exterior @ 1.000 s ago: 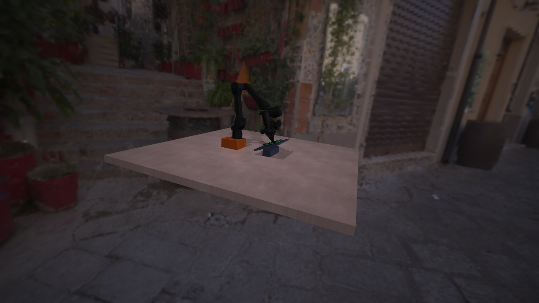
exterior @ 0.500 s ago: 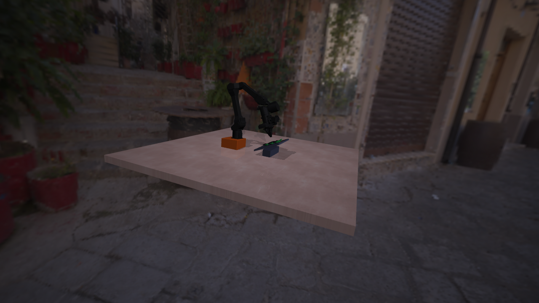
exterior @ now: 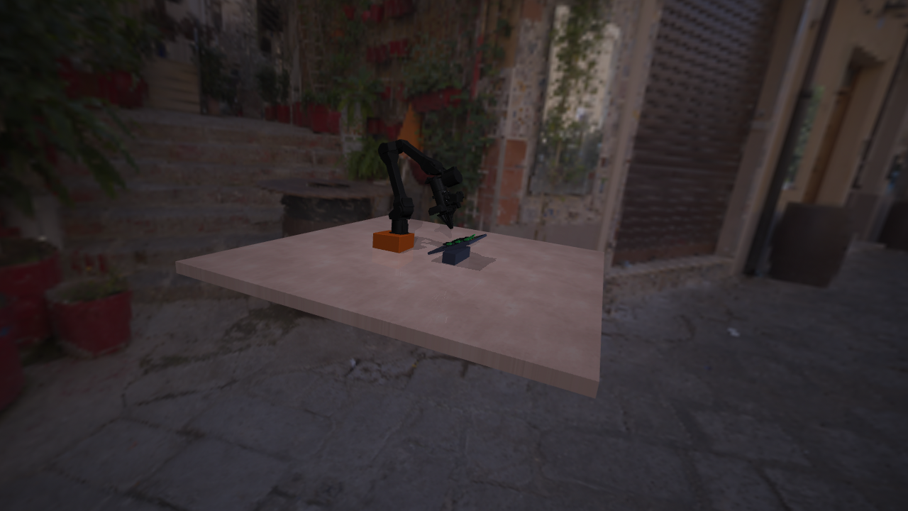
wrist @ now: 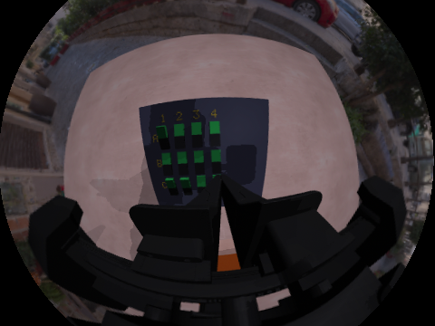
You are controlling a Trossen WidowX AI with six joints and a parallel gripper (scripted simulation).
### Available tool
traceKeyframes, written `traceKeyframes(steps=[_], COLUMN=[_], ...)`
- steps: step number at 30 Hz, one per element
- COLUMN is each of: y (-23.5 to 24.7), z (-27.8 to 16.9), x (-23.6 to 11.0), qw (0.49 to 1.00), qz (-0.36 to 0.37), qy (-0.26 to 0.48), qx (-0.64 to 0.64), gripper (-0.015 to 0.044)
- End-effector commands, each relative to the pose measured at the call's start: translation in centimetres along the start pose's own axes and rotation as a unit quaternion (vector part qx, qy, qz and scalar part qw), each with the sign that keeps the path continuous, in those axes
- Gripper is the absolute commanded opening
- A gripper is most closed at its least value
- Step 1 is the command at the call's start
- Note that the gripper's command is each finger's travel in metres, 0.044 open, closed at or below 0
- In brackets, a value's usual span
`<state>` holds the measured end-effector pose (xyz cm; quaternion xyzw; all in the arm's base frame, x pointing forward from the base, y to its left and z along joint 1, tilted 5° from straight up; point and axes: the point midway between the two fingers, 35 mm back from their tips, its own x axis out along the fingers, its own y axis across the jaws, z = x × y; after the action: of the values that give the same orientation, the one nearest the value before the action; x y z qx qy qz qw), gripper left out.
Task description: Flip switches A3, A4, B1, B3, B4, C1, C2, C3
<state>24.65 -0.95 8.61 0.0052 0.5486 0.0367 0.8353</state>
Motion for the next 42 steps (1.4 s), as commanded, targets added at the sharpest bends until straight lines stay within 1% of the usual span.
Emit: traceKeyframes(steps=[1, 5, 7, 20, 42], y=[0.1, 0.1, 0.2, 0.2, 0.2], z=[-0.8, -0.8, -0.9, -0.9, -0.9], x=[2.3, 2.4, 3.1, 4.6, 4.7], qw=[1.0, 1.0, 1.0, 1.0, 1.0], qz=[0.005, 0.005, 0.005, 0.005, 0.005], qy=[0.005, 0.005, 0.005, 0.004, 0.004], qx=[-0.001, -0.001, -0.001, -0.001, -0.001], gripper=[0.0, 0.0, 0.0, 0.0, 0.0])
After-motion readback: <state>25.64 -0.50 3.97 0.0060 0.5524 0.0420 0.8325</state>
